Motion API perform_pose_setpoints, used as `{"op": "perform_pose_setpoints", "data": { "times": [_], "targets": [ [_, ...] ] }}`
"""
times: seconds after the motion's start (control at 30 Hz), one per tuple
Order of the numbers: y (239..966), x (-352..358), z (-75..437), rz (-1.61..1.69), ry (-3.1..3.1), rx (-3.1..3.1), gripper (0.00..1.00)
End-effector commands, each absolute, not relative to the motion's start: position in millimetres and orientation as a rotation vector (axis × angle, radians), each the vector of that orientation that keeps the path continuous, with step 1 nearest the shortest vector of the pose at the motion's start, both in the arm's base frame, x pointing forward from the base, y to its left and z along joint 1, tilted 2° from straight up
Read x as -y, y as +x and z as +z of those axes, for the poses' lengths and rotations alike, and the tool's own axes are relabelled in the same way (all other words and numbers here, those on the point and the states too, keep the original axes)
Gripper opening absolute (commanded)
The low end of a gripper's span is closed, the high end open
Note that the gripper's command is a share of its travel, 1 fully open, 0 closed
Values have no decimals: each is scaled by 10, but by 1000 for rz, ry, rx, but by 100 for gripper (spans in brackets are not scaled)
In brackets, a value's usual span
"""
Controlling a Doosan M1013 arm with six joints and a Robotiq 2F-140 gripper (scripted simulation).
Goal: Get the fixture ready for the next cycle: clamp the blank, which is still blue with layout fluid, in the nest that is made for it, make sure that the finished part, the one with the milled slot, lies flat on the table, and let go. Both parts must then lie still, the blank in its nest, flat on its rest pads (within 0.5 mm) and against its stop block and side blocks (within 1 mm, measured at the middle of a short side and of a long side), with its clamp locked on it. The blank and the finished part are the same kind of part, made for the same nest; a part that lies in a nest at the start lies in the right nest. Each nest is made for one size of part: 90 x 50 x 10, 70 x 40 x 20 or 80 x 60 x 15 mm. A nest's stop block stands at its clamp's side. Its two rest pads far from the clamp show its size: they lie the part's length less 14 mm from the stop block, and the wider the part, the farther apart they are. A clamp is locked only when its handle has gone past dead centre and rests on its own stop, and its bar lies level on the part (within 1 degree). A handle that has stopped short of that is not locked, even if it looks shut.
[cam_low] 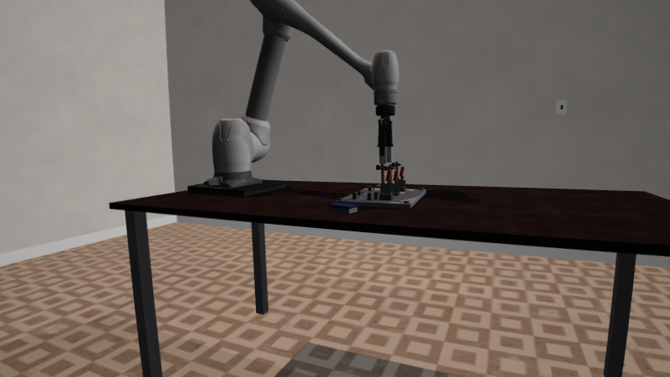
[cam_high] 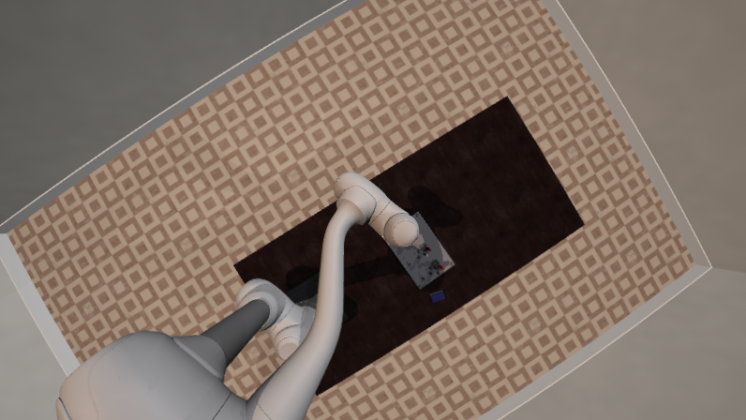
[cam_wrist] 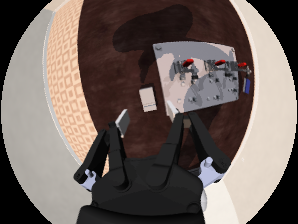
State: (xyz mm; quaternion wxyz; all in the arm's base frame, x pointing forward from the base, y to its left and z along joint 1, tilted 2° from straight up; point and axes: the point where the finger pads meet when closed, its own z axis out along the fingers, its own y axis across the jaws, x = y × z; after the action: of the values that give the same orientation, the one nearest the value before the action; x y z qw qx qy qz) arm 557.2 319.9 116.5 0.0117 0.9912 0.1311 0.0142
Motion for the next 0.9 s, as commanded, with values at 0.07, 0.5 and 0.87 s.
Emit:
{"op": "perform_pose_setpoints", "data": {
  "times": [0.07,0.5,0.87],
  "targets": [
    [5572,-3199,1166,44,3091,-409,58],
    [5562,-3205,1478,44,3091,-409,58],
    [5548,-3214,1916,44,3091,-409,58]
  ]
}}
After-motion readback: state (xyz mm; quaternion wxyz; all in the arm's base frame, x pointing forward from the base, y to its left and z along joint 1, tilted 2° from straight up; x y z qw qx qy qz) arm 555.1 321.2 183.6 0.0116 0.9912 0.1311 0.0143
